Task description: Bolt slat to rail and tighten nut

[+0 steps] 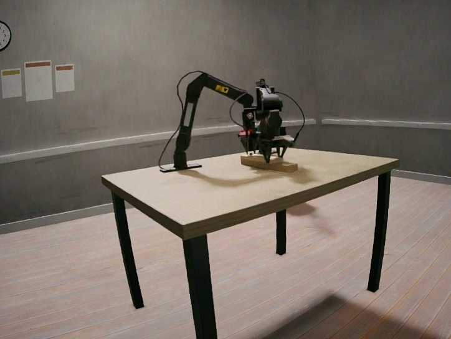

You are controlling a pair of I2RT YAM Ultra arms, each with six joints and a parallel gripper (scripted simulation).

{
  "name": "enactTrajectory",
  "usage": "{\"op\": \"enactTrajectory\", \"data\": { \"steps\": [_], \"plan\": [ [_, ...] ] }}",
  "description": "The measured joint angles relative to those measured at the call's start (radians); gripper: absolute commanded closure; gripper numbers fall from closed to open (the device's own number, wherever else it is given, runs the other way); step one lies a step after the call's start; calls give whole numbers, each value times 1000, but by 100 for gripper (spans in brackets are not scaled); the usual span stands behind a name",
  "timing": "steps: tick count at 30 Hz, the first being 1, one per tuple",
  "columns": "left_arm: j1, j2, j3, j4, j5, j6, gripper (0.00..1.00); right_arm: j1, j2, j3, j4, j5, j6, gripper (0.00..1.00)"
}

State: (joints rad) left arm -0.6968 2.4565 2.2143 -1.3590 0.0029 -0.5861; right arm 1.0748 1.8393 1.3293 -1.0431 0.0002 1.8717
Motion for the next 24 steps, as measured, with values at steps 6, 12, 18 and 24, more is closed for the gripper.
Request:
{"op": "enactTrajectory", "data": {
  "steps": [6, 12, 18, 24],
  "plan": [
    [0, 0, 0, 0, 0, 0, 28, 0, 0, 0, 0, 0, -55, 66],
    [0, 0, 0, 0, 0, 0, 28, 0, 0, 0, 0, 0, -261, 66],
    [0, 0, 0, 0, 0, 0, 28, 0, 0, 0, 0, 0, -534, 66],
    [0, 0, 0, 0, 0, 0, 28, 0, 0, 0, 0, 0, -802, 66]
  ]
}}
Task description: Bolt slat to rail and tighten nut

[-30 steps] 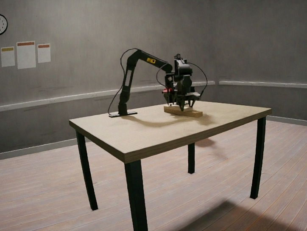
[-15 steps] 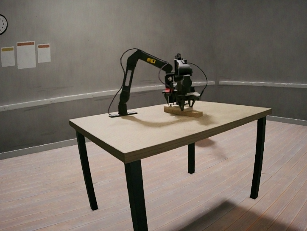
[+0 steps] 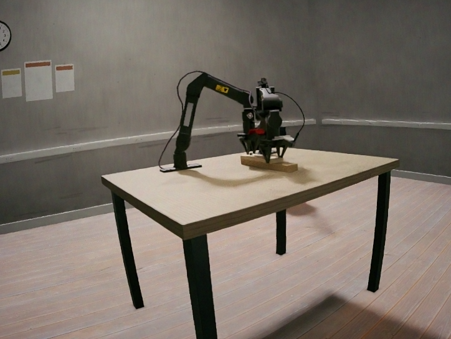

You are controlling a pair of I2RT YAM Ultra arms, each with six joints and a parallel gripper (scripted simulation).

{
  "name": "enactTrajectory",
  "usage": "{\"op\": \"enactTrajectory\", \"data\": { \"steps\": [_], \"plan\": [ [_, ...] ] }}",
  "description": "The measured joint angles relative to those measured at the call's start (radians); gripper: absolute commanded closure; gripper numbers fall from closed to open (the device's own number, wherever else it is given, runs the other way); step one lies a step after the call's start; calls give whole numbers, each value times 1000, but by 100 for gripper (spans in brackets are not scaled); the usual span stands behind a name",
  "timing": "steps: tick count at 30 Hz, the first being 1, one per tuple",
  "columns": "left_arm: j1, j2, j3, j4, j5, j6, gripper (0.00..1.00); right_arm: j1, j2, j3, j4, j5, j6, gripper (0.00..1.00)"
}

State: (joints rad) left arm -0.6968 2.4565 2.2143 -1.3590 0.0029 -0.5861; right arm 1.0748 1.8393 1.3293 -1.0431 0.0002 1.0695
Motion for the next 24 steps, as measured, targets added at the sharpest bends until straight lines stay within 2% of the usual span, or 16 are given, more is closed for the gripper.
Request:
{"op": "enactTrajectory", "data": {
  "steps": [24],
  "plan": [
    [0, 0, 0, 0, 0, 0, 28, 0, 0, 0, -10, 1, -1053, 66]
  ]
}}
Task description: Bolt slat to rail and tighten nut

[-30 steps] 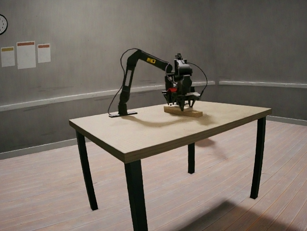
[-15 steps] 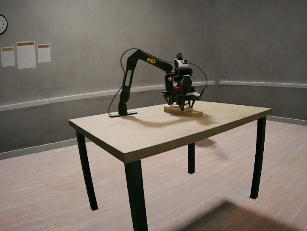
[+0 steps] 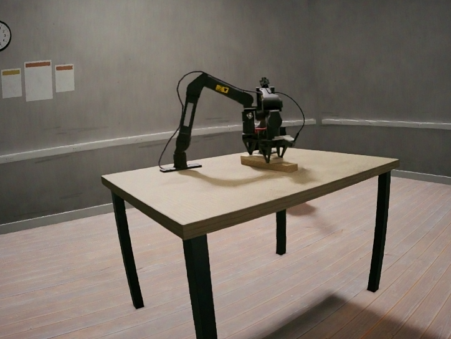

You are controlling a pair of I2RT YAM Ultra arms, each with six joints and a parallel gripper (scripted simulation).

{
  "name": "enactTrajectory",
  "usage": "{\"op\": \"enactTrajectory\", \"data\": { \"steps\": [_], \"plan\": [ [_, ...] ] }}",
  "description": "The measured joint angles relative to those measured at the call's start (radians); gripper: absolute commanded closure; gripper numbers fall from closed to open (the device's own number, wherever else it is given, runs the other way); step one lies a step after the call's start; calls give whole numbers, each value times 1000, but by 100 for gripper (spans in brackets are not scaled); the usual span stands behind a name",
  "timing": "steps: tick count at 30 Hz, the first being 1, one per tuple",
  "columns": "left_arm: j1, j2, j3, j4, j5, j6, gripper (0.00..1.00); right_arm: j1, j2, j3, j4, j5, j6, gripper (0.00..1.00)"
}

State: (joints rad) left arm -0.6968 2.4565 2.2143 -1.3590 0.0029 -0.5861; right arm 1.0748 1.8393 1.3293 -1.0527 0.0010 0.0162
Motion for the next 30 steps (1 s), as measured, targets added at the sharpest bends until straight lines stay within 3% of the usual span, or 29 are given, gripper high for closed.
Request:
{"op": "enactTrajectory", "data": {
  "steps": [24, 30],
  "plan": [
    [0, 0, 0, 0, 0, 0, 28, 0, 0, 0, -14, 4, -1065, 66],
    [0, 0, 0, 0, 0, 0, 28, 0, 3, 13, -21, 4, -1219, 66]
  ]
}}
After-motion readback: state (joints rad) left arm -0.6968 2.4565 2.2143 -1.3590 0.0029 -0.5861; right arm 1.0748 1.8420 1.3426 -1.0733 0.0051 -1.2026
